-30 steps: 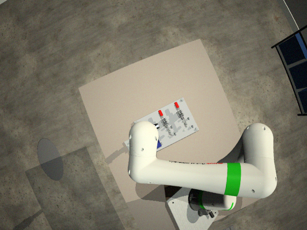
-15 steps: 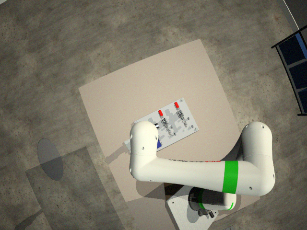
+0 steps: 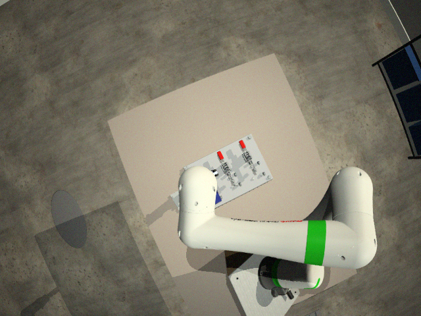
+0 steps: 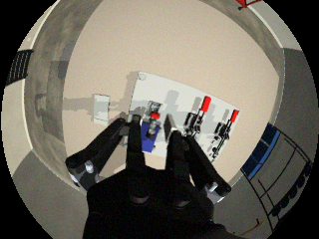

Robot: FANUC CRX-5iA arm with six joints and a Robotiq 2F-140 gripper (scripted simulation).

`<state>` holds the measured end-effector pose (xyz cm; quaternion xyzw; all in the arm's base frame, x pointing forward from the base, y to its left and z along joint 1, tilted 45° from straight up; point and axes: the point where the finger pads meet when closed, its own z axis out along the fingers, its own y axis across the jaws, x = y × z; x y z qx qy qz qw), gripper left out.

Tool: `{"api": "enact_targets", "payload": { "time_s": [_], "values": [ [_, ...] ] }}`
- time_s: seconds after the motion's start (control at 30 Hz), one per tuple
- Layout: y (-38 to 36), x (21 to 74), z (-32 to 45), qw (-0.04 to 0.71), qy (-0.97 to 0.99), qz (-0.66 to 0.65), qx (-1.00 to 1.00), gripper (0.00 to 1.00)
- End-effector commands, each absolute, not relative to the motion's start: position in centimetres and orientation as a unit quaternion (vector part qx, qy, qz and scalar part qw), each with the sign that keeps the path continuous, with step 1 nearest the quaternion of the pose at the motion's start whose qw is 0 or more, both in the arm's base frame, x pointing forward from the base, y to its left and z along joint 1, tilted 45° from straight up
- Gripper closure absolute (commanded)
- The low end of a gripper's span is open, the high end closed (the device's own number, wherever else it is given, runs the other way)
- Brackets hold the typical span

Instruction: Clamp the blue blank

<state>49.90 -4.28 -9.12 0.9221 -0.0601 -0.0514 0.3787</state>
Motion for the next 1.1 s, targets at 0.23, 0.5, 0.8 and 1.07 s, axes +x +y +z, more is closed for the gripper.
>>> {"api": "enact_targets", "payload": {
  "time_s": [0.23, 0.5, 0.8, 1.07],
  "values": [
    [-5.1, 49.8, -10.0, 0.379, -0.06, -0.051, 0.922, 0.72],
    [-6.2, 49.5, -11.1, 0.379, -0.06, -0.051, 0.922, 0.72],
    [-6.2, 49.5, -11.1, 0.379, -0.06, -0.051, 0.922, 0.72],
    [-6.2, 49.5, -11.1, 0.379, -0.06, -0.051, 0.922, 1.0]
  ]
}}
